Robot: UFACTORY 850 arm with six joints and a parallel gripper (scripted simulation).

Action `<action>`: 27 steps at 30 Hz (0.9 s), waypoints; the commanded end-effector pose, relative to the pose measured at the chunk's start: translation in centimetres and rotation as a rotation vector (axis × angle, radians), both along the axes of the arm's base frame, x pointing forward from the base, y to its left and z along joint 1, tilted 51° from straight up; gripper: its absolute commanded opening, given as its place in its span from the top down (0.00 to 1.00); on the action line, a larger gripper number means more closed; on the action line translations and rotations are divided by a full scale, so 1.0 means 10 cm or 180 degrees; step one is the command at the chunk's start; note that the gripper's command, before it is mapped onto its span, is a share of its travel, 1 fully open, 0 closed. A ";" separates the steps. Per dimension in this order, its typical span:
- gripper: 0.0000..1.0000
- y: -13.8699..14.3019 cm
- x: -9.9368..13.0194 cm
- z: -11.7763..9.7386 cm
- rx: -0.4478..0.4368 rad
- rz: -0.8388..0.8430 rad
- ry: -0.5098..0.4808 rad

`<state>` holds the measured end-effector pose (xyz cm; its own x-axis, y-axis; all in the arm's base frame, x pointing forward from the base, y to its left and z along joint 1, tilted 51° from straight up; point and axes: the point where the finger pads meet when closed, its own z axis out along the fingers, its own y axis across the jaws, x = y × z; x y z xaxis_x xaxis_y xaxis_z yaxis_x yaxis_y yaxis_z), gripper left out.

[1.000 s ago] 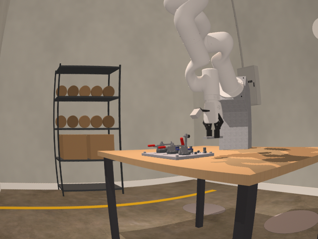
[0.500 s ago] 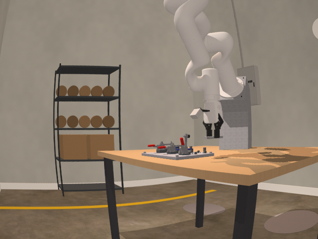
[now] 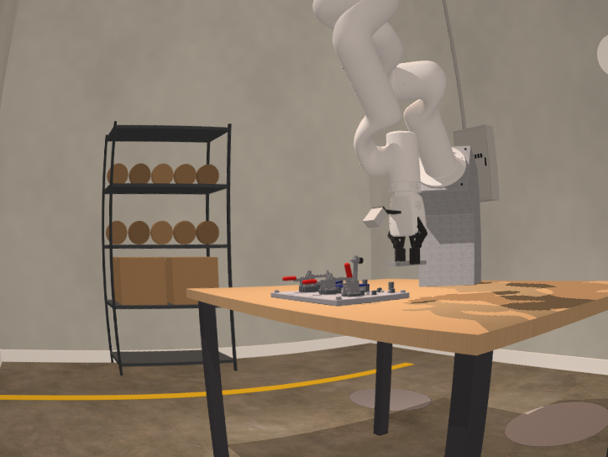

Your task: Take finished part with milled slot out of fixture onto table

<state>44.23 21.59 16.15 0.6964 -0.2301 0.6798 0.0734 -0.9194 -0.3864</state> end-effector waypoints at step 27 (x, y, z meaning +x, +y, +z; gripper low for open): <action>1.00 0.16 0.36 -0.32 0.0000 0.0000 0.0000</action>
